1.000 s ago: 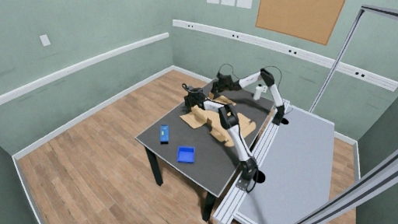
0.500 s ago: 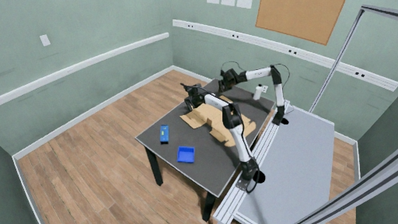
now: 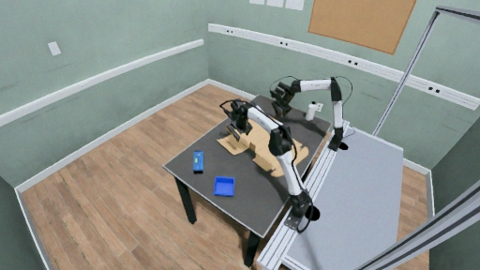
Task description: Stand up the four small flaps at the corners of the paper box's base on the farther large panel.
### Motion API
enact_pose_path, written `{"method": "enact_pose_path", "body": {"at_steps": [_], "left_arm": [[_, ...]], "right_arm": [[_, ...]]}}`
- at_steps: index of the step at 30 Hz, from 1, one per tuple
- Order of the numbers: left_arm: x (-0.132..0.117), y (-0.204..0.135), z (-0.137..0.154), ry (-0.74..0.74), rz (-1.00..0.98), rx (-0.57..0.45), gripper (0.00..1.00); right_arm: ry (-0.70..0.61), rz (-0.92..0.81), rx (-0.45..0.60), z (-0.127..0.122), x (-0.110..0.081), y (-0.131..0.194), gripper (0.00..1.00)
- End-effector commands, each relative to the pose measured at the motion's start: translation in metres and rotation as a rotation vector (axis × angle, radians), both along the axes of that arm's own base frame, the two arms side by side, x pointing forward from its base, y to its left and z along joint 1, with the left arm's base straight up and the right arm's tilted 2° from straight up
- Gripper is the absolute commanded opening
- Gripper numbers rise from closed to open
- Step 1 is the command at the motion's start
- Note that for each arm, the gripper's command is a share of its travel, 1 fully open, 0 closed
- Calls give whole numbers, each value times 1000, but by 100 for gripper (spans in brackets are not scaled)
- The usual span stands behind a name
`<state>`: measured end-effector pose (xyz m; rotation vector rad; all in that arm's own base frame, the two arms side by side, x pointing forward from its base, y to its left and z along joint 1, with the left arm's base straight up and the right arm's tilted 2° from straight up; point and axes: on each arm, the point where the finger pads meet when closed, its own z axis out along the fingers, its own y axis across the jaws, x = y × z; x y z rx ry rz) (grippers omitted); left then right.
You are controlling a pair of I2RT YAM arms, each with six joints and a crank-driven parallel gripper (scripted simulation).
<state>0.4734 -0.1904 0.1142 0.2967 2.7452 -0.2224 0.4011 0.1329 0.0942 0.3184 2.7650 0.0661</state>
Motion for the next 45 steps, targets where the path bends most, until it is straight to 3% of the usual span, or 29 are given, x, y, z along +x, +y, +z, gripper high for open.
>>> {"method": "enact_pose_path", "body": {"at_steps": [1, 4, 7, 12, 16, 17, 20, 23, 24, 38, 45], "left_arm": [[-57, 22, 10, 107, -19, 30, 81], [-74, 29, 10, 85, -20, 22, 81], [-82, 32, 10, 86, -20, 22, 81], [-116, 44, 11, 90, -16, 23, 81], [-117, 41, 11, 90, -17, 24, 81], [-117, 40, -8, 138, -17, 41, 81], [-118, 38, -10, 139, -17, 42, 81], [-118, 38, -10, 139, -18, 42, 81], [-110, 36, 4, 95, -18, 27, 81], [-119, 38, -11, 138, -16, 47, 81], [-116, 38, 2, 106, -16, 36, 81]], "right_arm": [[86, 16, 16, 9, -58, 5, 81], [88, 16, 15, 10, -83, 5, 81], [62, 14, 19, 11, -85, 7, 81], [85, 10, -1, 12, -127, 3, 81], [69, 11, 6, 10, -121, 7, 81], [98, 10, -7, 0, -121, 7, 81], [95, 9, -6, 0, -120, 8, 81], [93, 10, -5, 0, -120, 9, 81], [98, 10, 1, 0, -121, 9, 81], [100, 14, -5, -4, -122, 10, 81], [92, 14, -1, -2, -119, 12, 81]]}}
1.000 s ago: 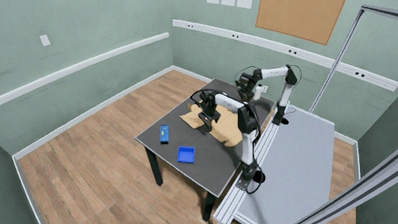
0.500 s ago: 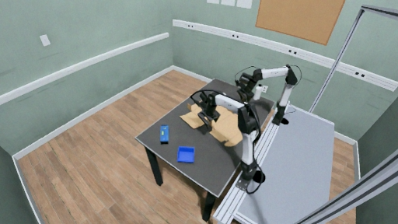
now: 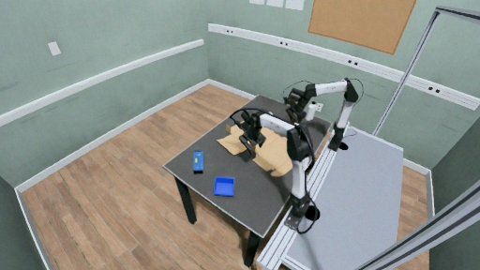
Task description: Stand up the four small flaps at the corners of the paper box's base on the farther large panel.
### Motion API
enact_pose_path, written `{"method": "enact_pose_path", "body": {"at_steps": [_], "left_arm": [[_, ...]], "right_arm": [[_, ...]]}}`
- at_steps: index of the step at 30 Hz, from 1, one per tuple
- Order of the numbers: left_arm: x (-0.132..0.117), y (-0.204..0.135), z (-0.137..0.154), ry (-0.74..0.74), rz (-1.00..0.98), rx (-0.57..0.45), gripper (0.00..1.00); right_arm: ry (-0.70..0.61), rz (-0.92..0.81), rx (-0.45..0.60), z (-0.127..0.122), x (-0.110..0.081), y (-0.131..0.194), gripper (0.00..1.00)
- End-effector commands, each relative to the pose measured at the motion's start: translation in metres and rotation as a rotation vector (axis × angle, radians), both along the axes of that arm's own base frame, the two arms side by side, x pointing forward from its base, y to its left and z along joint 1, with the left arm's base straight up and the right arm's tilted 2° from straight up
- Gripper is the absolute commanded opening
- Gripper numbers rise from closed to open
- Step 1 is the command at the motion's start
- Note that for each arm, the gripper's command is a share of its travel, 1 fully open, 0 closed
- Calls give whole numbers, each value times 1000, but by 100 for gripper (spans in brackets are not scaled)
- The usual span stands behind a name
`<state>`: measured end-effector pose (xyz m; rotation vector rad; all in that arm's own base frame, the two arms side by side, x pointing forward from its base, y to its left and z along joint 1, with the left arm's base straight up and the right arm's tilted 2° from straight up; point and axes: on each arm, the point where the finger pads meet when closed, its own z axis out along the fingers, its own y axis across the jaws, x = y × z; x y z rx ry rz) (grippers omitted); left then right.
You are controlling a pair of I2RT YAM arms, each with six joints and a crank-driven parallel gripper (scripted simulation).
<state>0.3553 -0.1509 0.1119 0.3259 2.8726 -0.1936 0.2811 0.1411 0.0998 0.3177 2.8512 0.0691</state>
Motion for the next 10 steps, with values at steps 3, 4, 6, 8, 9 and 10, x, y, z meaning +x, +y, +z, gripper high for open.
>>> {"method": "enact_pose_path", "body": {"at_steps": [3, 4, 6, 8, 9, 10], "left_arm": [[0, -4, -9, 10, 0, 4, 81], [0, -2, -10, 13, 1, 6, 81], [0, -2, -10, 13, 1, 6, 81], [0, -2, -10, 13, 1, 6, 81], [0, -2, -10, 13, 1, 6, 81], [0, -2, -10, 13, 1, 6, 81]], "right_arm": [[10, 5, -12, -9, 0, 3, 81], [11, 5, -13, -10, 0, 3, 81], [11, 5, -13, -10, 0, 3, 81], [11, 5, -13, -10, 0, 3, 81], [11, 5, -13, -10, 0, 3, 81], [11, 5, -13, -10, 0, 3, 81]]}}
